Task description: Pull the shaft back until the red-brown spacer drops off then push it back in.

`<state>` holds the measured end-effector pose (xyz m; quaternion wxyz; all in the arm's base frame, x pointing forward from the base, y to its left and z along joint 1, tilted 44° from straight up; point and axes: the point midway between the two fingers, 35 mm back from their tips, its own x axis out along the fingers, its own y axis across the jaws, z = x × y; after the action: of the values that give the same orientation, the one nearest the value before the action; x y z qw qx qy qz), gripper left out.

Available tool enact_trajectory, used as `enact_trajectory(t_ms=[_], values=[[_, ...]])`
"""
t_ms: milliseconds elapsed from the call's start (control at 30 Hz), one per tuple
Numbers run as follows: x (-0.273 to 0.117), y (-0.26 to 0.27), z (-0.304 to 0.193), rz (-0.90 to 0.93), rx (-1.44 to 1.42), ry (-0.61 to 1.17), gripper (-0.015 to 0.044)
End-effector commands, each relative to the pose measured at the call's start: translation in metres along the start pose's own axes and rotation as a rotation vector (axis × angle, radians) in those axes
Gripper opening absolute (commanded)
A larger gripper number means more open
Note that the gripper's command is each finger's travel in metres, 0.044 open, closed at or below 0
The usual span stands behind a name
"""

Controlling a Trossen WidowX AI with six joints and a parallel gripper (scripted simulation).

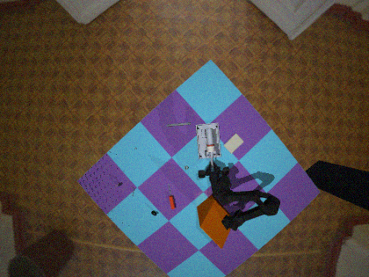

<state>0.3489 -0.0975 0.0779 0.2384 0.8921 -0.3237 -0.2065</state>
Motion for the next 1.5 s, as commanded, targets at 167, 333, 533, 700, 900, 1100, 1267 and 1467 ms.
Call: enact_trajectory(t_ms=[167, 333, 533, 700, 900, 1100, 1267, 1467], values=[[-0.0014, 0.0001, 0.002, 0.0, 0.001, -0.002, 0.0], [-0.0017, 0.0001, 0.0023, 0.0, 0.001, -0.002, 0.0], [-0.0021, 0.0001, 0.0027, 0.0, 0.0, -0.002, 0.0], [-0.0024, 0.0001, 0.003, 0.0, 0.0, -0.002, 0.0], [-0.0028, 0.0001, 0.0034, 0.0, 0.0, -0.002, 0.0], [-0.0032, 0.0001, 0.0038, 0.0, 0.0, -0.002, 0.0], [-0.0035, 0.0001, 0.0042, 0.0, 0.0, -0.002, 0.0], [-0.0039, 0.0001, 0.0046, 0.0, 0.0, -0.002, 0.0]])
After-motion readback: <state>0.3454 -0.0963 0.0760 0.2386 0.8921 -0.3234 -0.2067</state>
